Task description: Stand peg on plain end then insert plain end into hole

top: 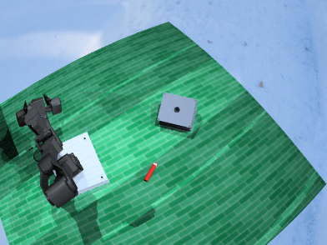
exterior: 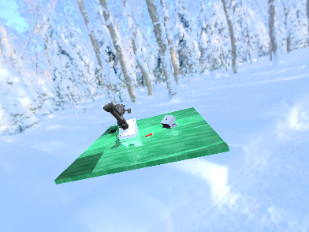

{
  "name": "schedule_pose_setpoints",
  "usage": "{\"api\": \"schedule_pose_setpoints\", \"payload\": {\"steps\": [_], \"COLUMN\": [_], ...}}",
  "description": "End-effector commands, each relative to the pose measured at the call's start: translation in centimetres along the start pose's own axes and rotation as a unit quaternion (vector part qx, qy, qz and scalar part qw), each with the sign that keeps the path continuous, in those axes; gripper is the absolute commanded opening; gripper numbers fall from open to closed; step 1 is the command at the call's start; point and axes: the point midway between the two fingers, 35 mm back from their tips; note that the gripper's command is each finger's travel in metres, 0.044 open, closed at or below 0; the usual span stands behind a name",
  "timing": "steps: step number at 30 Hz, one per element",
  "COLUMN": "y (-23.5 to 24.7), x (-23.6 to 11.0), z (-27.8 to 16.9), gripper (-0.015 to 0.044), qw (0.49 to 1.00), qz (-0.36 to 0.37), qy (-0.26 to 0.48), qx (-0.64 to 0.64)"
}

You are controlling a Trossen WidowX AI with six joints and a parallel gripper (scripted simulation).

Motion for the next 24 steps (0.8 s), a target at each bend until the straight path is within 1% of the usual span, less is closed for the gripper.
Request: {"api": "schedule_pose_setpoints", "payload": {"steps": [1, 2, 8, 13, 19, 24], "y": [-0.1, -0.6, -5.7, -10.4, -15.9, -20.2], "x": [0.0, 0.2, 0.9, 0.7, -0.7, -2.7], "z": [0.0, 0.1, 0.9, 1.0, 0.5, -0.4], "gripper": [0.0426, 0.0440, 0.0440, 0.0440, 0.0440, 0.0440], "qw": [1.000, 1.000, 0.994, 0.981, 0.956, 0.929], "qz": [-0.003, -0.011, -0.105, -0.179, -0.258, -0.313], "qy": [0.001, 0.003, 0.037, 0.076, 0.133, 0.189], "qx": [0.000, 0.001, 0.015, 0.028, 0.047, 0.066]}}
Point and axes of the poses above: the point midway between the two fingers, 35 mm back from their tips, its own x axis out along the fingers, its own y axis across the jaws, z = x × y, and after that the axes turned 10 degrees about -x, right-handed
